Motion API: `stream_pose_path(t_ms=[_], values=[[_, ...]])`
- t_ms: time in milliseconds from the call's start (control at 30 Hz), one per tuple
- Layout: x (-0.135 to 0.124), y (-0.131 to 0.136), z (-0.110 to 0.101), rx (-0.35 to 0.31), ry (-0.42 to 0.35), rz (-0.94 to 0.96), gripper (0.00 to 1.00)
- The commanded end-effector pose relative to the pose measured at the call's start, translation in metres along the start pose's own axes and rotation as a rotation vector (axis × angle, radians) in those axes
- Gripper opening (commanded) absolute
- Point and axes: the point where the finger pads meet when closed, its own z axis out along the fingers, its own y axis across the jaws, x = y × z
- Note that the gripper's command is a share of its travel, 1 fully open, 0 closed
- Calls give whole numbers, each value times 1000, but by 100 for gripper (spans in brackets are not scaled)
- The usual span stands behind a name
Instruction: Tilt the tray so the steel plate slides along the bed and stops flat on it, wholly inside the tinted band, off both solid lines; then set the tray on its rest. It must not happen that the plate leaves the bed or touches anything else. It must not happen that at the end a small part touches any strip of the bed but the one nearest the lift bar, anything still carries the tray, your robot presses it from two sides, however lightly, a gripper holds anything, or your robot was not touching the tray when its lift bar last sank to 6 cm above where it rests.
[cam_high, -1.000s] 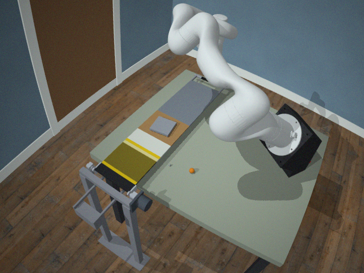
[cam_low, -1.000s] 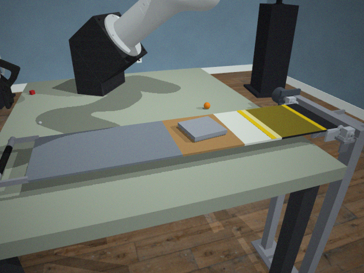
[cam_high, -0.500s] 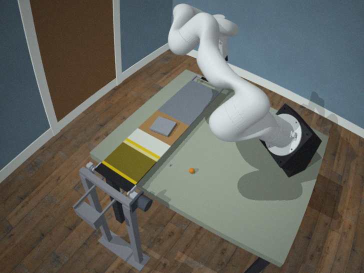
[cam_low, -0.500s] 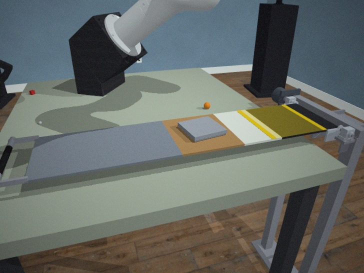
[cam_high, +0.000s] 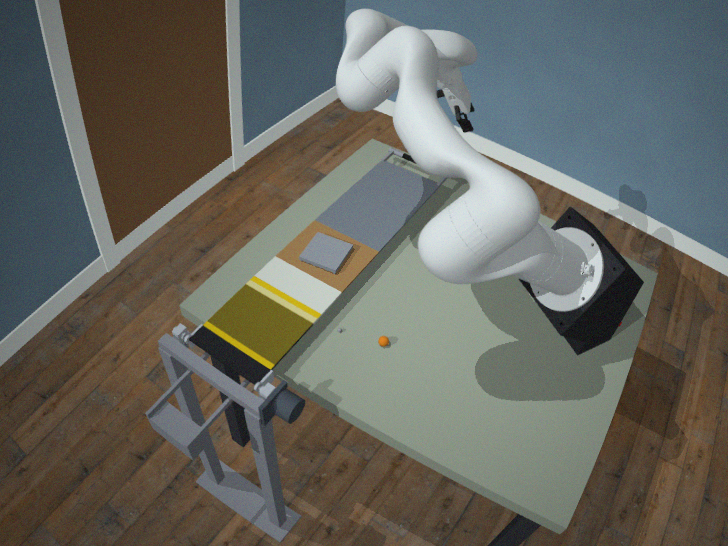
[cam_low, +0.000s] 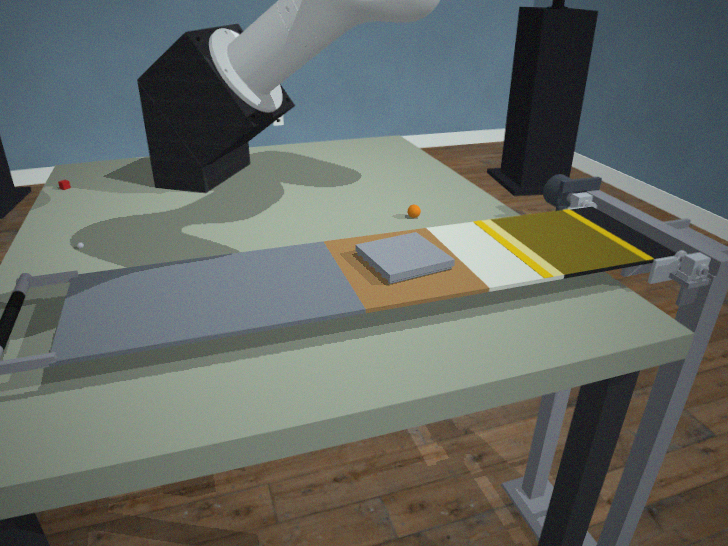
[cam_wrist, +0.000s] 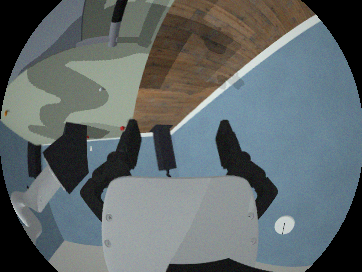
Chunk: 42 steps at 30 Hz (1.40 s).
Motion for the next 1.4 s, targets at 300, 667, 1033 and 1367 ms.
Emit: stream_pose_path(t_ms=[300, 667, 1033, 1367], values=[[-42, 48, -5, -177, -213, -256, 100], [-53, 89, -17, -314, -338, -487, 100], [-41, 132, -34, -465, -434, -782, 100], [-14, 155, -44, -574, -470, -1030, 100]])
